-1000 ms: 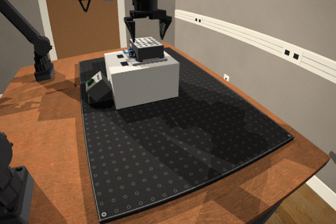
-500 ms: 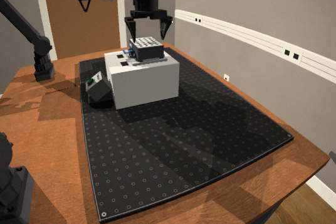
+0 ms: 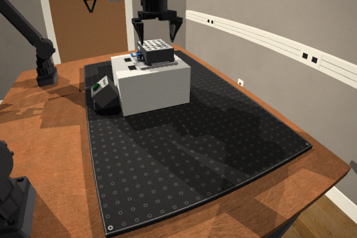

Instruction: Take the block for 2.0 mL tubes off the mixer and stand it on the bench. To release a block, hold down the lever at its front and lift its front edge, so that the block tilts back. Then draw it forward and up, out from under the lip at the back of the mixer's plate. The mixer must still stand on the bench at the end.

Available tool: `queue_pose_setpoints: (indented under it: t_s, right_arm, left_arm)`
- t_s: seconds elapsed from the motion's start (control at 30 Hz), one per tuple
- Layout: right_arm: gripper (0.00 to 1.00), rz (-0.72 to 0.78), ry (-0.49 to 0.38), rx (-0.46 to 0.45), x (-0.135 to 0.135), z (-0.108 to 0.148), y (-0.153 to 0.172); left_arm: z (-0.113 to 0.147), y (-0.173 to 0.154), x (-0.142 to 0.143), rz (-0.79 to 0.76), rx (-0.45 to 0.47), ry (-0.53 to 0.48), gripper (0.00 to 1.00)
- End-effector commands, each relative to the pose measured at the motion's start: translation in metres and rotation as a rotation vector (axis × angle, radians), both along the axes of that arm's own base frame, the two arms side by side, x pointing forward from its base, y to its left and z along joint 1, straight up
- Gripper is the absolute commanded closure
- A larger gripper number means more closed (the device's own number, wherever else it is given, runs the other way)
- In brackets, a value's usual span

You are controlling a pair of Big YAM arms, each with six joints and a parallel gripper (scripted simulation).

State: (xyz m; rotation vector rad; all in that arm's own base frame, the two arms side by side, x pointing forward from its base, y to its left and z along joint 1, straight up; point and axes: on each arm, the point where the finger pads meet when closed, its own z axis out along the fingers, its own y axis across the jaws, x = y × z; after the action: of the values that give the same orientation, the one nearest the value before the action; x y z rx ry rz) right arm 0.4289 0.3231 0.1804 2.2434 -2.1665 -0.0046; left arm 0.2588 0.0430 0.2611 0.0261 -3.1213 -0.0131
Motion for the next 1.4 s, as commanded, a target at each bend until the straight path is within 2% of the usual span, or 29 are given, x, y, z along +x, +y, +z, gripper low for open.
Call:
queue_pose_setpoints:
  t_s: [0.0, 0.23, 0.73, 1.13, 1.37]
  right_arm:
    - [0.0, 0.017, -0.04, 0.034, 0.0, 0.028, 0.007]
    - [0.0, -0.009, -0.041, 0.034, 0.008, 0.028, -0.004]
    - [0.0, 0.016, -0.041, 0.034, -0.001, 0.028, 0.007]
    - [0.0, -0.012, -0.041, 0.033, 0.008, 0.027, -0.005]
    - [0.0, 0.008, -0.041, 0.033, 0.001, 0.027, 0.004]
  left_arm:
    - [0.001, 0.005, 0.001, 0.007, 0.001, -0.001, 1.0]
    - [0.001, 0.005, 0.001, 0.007, 0.001, -0.001, 1.0]
    - [0.001, 0.005, 0.001, 0.008, 0.001, -0.001, 1.0]
    - [0.002, 0.005, 0.001, 0.008, 0.001, -0.002, 1.0]
    - [0.002, 0.004, 0.001, 0.008, 0.001, -0.002, 1.0]
